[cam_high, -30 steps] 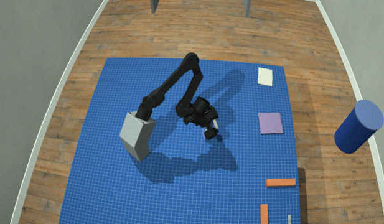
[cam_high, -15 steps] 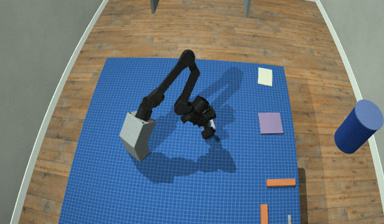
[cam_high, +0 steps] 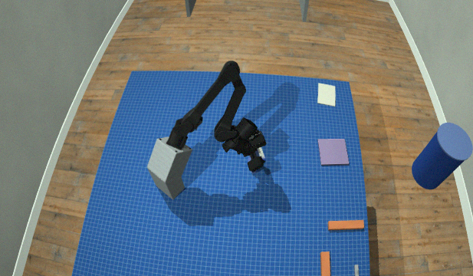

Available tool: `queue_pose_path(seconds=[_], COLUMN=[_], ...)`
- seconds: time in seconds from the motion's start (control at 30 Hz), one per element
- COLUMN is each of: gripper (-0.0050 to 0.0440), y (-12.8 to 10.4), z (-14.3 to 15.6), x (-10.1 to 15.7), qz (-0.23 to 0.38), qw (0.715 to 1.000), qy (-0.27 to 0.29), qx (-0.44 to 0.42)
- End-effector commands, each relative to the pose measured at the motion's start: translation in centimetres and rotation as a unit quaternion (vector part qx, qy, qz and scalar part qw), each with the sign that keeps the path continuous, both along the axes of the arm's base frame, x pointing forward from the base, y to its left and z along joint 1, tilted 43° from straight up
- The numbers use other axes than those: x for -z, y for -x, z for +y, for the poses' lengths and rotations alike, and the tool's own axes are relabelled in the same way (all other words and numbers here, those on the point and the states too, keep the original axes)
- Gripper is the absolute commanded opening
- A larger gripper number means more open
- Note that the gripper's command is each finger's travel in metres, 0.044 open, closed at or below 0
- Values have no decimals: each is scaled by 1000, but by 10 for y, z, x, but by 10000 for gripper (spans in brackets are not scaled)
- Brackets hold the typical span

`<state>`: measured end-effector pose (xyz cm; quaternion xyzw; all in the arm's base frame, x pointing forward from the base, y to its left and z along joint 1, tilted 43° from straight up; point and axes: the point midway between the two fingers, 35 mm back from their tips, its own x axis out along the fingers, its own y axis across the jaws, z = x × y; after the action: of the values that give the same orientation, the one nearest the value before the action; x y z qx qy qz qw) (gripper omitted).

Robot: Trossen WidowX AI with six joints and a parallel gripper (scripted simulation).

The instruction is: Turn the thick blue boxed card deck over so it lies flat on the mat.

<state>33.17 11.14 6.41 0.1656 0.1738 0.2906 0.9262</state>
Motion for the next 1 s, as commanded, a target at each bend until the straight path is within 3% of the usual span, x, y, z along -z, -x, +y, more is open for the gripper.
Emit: queue_pose_path(seconds=[0.0,0.97], gripper=[363,363], y=[4,13], z=[1,-5], x=[2,3], qz=[5,18], qw=[1000,1000], qy=[2,14], qx=[-4,-13])
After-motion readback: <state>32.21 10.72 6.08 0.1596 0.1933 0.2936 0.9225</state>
